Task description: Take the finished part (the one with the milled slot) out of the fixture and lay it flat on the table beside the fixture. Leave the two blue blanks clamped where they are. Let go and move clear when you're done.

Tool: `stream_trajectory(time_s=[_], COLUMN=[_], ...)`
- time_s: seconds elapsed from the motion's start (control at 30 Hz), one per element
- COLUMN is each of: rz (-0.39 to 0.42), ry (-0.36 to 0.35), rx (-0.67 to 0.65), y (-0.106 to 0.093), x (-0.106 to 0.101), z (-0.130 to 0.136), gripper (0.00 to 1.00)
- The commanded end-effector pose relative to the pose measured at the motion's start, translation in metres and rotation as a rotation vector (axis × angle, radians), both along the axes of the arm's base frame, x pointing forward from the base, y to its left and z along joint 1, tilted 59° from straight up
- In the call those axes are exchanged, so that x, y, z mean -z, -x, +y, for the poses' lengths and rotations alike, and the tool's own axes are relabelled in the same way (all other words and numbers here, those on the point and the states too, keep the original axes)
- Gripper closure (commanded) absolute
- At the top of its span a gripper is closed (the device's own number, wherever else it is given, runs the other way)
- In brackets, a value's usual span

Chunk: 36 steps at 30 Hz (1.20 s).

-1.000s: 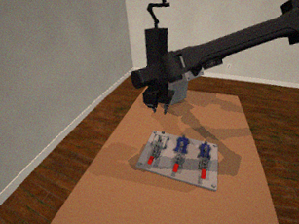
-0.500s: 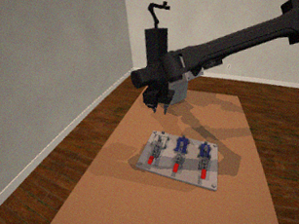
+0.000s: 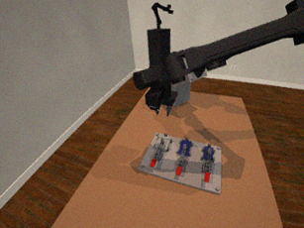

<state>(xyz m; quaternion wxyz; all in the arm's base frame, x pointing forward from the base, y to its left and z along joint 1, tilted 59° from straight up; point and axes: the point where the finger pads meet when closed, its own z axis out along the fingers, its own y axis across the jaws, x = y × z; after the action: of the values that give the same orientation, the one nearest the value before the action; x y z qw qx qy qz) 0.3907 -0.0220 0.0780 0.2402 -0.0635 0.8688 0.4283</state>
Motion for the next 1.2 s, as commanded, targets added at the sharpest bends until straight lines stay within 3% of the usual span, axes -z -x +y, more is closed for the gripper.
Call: stream_trajectory(time_s=[0.0, 1.1, 1.17], rz=[-0.019, -0.019, 0.002], ry=[0.012, 0.012, 0.002], rx=[0.027, 0.036, 0.018], y=[-0.009, -0.011, -0.005], x=[-0.006, -0.004, 0.004], z=[-0.018, -0.018, -0.004], gripper=[0.55, 0.55, 0.55])
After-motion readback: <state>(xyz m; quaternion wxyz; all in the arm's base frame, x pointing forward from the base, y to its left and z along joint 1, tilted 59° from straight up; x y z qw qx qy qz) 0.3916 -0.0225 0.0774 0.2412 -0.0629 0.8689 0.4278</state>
